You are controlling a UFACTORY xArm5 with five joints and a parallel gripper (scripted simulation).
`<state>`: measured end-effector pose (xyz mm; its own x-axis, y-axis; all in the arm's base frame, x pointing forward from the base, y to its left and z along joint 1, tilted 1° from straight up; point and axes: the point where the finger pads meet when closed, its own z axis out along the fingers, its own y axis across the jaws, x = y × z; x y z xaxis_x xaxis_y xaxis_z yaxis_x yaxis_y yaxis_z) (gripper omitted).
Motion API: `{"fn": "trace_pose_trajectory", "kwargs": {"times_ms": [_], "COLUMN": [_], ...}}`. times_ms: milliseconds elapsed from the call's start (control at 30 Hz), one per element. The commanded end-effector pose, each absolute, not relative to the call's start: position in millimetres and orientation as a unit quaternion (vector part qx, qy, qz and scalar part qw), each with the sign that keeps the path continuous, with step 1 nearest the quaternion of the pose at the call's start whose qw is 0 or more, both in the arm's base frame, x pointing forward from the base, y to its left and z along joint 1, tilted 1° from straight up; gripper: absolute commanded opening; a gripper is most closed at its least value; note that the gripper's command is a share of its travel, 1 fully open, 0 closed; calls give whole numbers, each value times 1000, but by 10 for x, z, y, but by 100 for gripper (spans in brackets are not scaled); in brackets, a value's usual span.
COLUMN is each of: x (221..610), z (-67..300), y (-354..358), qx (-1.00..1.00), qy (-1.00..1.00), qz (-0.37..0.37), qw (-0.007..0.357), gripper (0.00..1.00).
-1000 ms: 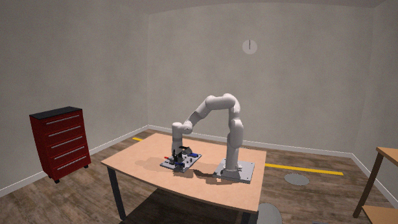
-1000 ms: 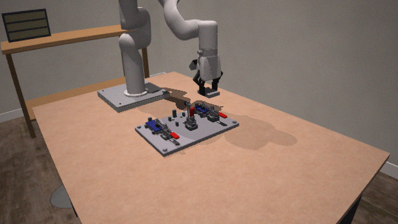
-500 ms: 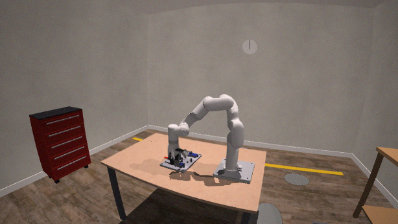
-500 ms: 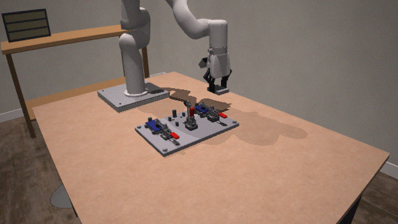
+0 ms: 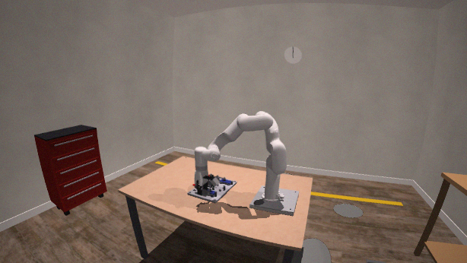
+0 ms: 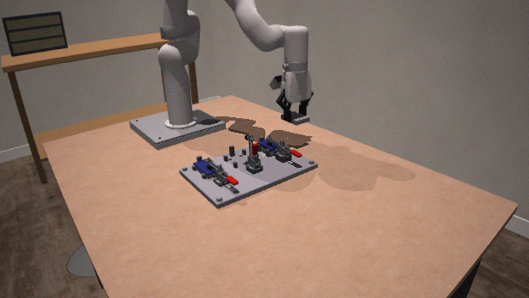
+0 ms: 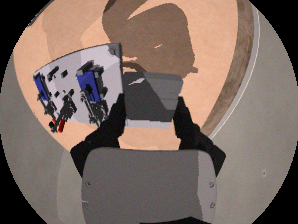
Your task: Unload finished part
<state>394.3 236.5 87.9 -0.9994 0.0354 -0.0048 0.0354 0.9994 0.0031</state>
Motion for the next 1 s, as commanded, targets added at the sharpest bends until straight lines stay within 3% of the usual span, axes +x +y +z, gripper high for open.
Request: {"fn": "trace_pose_trajectory", "kwargs": {"times_ms": [0, 967], "x": [3956, 3956], "z": [893, 856], "y": [2394, 2397], "qx": [18, 18], "qy": [1000, 1000], "qz": [3, 3], "qw": [4, 4], "gripper": [0, 0]}}
